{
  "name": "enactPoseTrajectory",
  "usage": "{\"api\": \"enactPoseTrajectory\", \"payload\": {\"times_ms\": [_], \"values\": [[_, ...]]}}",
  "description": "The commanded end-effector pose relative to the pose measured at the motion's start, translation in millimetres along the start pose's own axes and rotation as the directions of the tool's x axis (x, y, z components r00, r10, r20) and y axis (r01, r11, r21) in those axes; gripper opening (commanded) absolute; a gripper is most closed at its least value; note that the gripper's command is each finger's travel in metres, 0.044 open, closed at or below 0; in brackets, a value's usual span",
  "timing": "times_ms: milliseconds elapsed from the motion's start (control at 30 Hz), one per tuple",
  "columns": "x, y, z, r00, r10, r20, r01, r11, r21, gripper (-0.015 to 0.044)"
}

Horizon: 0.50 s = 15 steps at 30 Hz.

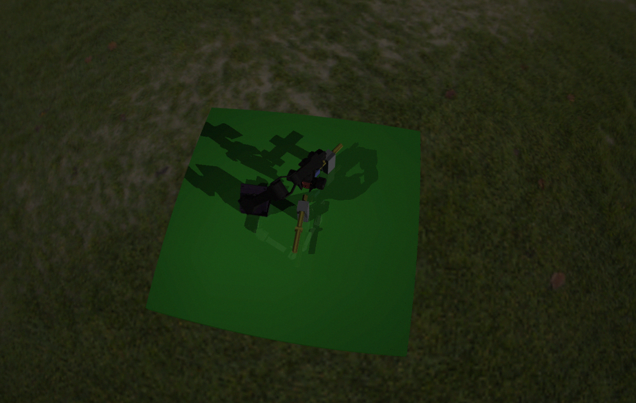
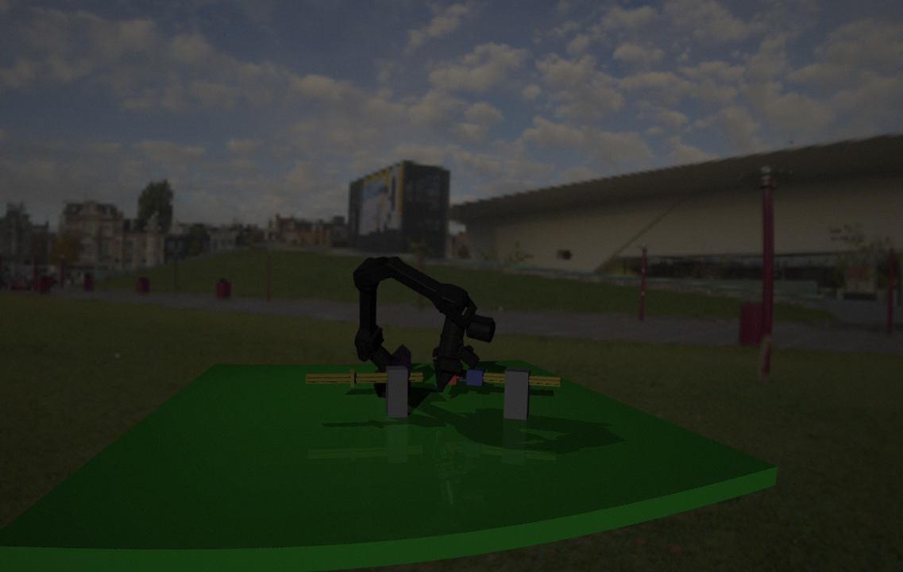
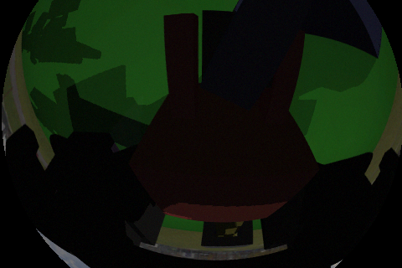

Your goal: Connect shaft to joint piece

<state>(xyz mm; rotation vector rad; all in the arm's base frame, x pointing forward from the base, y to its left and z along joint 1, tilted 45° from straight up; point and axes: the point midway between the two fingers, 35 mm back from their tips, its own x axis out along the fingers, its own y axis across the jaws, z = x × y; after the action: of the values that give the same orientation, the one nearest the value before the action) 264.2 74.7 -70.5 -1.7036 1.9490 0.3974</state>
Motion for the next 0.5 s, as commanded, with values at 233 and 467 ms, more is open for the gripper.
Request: {"api": "enactPoseTrajectory", "payload": {"times_ms": [233, 467], "values": [[-0.2, -0.7, 0.0, 1.0, -0.003, -0.003, 0.002, 1.0, -0.013, 0.0], [-0.2, -0.5, -0.1, 1.0, -0.001, -0.001, 0.001, 1.0, -0.008, 0.0]]}}
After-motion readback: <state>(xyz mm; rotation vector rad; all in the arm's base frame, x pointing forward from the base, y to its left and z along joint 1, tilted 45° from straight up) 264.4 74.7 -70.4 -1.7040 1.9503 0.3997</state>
